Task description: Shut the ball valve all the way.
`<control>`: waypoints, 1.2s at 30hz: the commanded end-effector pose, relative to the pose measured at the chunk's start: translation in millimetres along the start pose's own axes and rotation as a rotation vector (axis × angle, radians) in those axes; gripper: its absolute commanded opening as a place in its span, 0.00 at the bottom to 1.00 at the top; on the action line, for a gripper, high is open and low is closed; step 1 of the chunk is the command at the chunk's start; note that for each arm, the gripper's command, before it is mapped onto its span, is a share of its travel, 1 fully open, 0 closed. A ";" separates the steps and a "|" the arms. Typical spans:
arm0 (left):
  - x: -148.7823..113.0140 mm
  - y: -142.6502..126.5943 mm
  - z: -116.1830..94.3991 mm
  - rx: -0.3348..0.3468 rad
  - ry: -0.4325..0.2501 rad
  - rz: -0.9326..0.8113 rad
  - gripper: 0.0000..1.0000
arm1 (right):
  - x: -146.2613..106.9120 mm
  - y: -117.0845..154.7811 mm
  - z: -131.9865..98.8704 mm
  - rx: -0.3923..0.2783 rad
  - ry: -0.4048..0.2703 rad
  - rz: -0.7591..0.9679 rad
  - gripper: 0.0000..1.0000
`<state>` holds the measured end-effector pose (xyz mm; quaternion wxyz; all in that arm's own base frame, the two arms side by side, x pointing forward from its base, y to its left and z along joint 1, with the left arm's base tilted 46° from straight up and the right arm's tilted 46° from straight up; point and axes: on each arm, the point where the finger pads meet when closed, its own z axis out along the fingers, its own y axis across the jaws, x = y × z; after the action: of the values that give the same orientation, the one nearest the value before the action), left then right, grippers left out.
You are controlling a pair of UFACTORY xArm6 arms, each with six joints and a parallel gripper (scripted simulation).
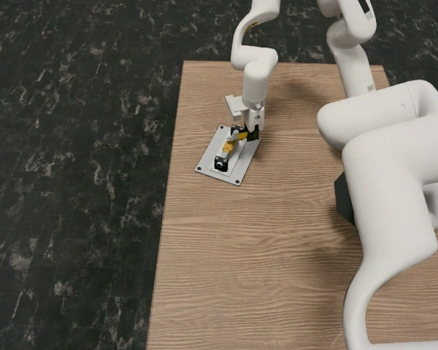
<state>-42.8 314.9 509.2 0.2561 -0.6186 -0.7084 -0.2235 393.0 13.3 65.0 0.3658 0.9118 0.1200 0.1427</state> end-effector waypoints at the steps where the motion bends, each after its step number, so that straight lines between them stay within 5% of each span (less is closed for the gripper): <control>1: 0.8 -0.1 -1.4 0.000 0.004 0.000 1.00 | 0.9 -3.0 -0.7 0.001 0.003 0.037 0.00; 36: 0.8 -0.1 -1.4 0.000 0.004 0.000 1.00 | 3.0 -17.9 -0.7 0.001 0.003 0.242 0.00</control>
<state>-42.8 314.9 509.2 0.2561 -0.6186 -0.7084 -0.2235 392.7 24.5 54.5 0.3490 0.9194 0.0243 0.1800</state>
